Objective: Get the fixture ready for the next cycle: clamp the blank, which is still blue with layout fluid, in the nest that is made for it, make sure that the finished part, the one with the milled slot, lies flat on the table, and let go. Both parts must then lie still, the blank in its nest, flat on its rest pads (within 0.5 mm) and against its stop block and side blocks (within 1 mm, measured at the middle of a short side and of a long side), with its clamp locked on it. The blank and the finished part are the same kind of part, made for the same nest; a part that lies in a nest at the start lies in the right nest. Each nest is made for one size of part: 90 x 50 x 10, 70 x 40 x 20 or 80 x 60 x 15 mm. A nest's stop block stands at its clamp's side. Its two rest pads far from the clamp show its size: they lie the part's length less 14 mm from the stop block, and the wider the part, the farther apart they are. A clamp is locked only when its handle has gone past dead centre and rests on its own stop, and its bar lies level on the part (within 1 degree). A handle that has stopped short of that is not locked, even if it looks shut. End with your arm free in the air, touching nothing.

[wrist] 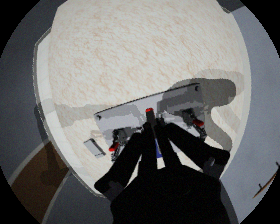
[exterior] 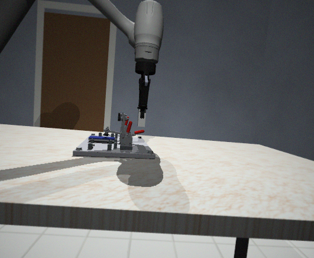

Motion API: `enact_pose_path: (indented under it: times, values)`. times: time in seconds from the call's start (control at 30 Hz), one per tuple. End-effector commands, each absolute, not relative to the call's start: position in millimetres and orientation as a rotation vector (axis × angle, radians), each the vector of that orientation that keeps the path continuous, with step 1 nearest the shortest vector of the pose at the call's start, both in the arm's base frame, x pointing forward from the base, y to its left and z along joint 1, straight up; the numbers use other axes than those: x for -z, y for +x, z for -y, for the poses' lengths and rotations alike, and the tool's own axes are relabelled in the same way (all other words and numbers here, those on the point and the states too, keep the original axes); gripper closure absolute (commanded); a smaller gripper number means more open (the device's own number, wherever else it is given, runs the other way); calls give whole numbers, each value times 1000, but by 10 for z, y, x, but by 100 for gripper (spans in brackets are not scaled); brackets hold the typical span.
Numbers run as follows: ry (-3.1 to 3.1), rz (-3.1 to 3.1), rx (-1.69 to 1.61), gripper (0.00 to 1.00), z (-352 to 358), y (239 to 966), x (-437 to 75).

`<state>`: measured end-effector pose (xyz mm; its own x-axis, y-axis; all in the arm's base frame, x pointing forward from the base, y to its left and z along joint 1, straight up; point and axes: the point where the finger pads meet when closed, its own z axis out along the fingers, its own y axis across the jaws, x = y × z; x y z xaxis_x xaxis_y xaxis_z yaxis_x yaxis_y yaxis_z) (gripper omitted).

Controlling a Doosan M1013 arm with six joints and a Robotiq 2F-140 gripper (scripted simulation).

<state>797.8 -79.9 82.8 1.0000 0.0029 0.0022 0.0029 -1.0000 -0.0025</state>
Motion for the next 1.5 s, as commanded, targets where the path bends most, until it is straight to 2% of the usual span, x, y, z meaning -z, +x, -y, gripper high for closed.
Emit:
enact_pose_path:
  times: [0.0,1.47]
  values:
    - [-3139,5,4,100,799,7978,-813]
    - [-3139,5,4,100,799,7978,-763]
